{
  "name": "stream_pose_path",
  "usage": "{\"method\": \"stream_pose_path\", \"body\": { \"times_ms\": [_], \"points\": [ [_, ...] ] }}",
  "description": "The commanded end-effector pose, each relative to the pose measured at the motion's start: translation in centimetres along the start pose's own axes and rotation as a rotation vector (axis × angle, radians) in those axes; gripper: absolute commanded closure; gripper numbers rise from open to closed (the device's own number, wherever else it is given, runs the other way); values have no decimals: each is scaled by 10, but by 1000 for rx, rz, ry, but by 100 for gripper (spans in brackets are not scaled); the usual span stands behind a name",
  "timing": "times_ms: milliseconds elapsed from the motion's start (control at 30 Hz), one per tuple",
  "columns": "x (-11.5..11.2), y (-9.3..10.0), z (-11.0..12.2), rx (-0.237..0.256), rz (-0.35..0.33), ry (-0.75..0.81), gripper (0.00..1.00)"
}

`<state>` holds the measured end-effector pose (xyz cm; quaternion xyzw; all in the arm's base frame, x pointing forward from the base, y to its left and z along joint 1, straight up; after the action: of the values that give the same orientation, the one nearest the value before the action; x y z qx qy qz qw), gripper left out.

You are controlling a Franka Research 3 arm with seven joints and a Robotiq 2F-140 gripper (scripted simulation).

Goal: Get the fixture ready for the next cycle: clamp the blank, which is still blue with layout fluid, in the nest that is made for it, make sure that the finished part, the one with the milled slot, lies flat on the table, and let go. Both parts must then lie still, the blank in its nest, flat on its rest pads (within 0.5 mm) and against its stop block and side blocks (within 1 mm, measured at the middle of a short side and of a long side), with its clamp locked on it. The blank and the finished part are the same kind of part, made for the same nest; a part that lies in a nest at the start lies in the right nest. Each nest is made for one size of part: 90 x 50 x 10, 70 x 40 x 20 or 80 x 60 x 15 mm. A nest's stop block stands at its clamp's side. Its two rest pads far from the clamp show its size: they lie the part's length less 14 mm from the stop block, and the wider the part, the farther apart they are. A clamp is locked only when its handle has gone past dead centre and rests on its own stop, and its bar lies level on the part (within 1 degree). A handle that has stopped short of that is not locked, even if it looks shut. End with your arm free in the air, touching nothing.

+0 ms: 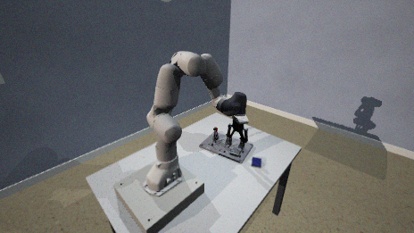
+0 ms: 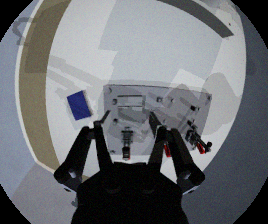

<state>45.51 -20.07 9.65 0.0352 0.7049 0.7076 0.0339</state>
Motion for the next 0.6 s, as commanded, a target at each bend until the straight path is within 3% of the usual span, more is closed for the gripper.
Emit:
{"method": "stream_pose_path", "body": {
  "times_ms": [0, 567],
  "points": [
    [0, -2, 0, -1, -2, 4, 42],
    [-1, -30, -1, -1, -2, 4, 42]
  ]
}}
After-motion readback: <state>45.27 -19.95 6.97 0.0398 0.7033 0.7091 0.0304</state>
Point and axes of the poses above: the point where the finger pads meet when closed, its own y axis back along the fingers, its own z axis across the jaws, x = y × z, the point moved 8 cm from there along y, back along the fingers, and after that the axes turned 8 degrees about -y, right-handed, at the moved point
